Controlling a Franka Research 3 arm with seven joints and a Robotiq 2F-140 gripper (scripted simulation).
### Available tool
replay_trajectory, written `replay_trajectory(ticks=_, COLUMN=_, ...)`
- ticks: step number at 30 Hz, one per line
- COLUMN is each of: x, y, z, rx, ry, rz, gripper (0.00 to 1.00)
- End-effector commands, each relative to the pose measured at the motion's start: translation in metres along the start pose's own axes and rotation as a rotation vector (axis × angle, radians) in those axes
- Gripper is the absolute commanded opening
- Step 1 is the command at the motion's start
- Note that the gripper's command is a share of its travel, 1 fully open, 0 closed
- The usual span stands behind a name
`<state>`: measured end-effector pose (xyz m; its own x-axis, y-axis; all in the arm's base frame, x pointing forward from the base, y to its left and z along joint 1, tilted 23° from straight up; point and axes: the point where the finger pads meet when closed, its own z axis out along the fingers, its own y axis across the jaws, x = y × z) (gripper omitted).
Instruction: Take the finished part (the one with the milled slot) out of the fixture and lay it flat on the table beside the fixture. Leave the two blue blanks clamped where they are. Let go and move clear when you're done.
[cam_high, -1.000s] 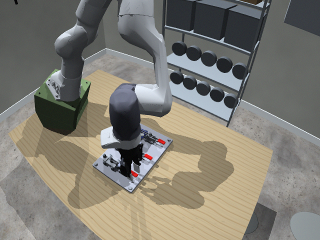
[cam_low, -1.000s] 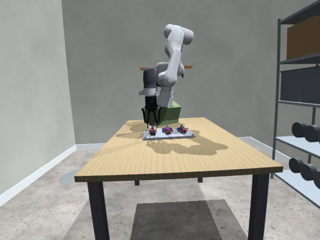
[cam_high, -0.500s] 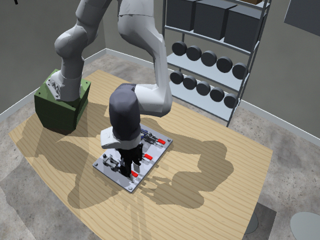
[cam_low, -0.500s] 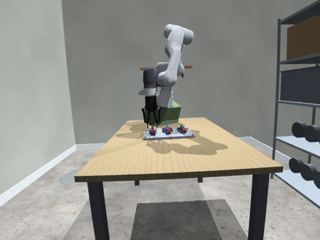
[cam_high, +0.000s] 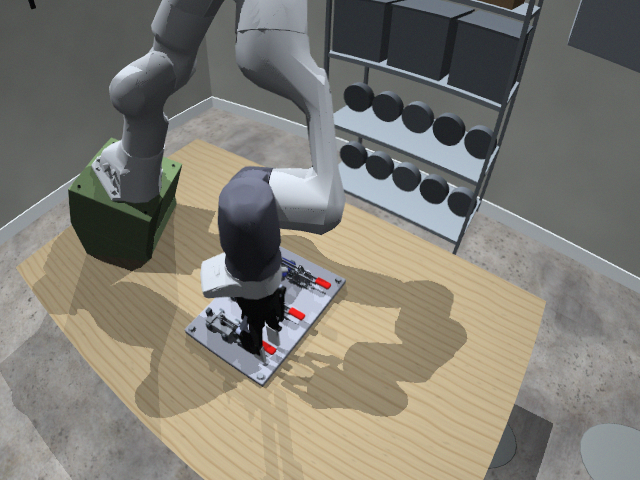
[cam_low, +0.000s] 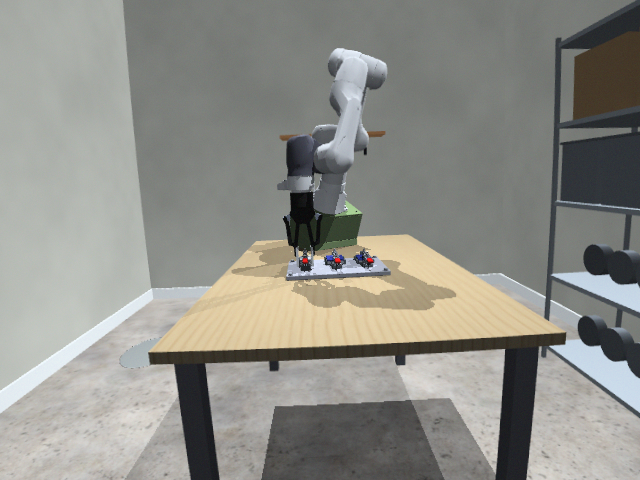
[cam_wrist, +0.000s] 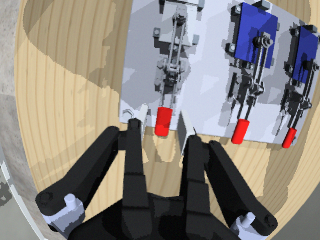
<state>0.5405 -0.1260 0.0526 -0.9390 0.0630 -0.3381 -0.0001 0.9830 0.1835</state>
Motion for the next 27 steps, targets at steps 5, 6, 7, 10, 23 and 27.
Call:
replay_trajectory(ticks=5, x=-0.0016, y=-0.0017, z=-0.0005, rx=0.003, ry=-0.004, rz=-0.004, gripper=0.00)
replay_trajectory(ticks=6, x=-0.0016, y=-0.0017, z=-0.0005, rx=0.003, ry=-0.004, rz=-0.004, gripper=0.00)
replay_trajectory(ticks=7, x=-0.0016, y=-0.0017, z=-0.0005, rx=0.003, ry=-0.004, rz=-0.004, gripper=0.00)
replay_trajectory(ticks=10, x=-0.0016, y=-0.0017, z=-0.0005, rx=0.003, ry=-0.004, rz=-0.004, gripper=0.00)
replay_trajectory(ticks=23, x=-0.0016, y=-0.0017, z=-0.0005, rx=0.003, ry=-0.004, rz=-0.004, gripper=0.00)
replay_trajectory(ticks=27, x=-0.0016, y=-0.0017, z=-0.0005, rx=0.003, ry=-0.004, rz=-0.004, gripper=0.00)
